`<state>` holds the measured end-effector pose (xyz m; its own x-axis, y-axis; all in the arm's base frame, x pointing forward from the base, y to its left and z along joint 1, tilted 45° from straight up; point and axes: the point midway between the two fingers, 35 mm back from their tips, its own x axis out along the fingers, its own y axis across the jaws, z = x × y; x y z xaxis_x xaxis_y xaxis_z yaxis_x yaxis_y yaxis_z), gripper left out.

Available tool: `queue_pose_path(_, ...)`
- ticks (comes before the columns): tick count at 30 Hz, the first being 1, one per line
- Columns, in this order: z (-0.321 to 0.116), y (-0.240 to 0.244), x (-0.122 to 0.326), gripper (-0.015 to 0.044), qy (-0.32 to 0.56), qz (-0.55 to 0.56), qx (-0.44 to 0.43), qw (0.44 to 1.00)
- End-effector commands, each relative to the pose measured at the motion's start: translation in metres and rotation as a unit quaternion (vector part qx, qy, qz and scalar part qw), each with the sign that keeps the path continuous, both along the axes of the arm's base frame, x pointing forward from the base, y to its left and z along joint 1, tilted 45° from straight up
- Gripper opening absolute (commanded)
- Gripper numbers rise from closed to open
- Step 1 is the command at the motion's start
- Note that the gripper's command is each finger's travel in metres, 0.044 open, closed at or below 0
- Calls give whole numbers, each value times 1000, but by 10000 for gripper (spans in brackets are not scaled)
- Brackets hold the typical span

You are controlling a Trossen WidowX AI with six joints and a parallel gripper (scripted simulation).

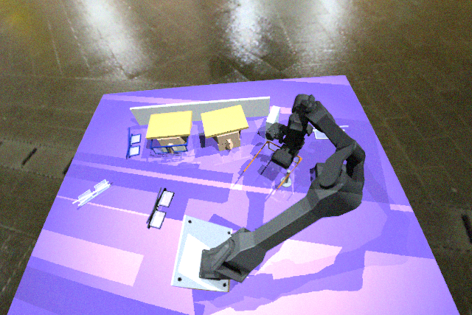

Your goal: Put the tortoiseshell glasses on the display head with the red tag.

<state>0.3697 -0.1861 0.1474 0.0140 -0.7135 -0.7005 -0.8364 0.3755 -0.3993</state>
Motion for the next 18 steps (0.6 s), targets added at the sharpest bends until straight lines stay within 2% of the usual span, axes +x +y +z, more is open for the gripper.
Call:
queue_pose_path(1, 0, 1, 3, 0, -2, -1, -2, 1000)
queue_pose_path(18, -2, 2, 5, 0, -2, -1, -2, 1000)
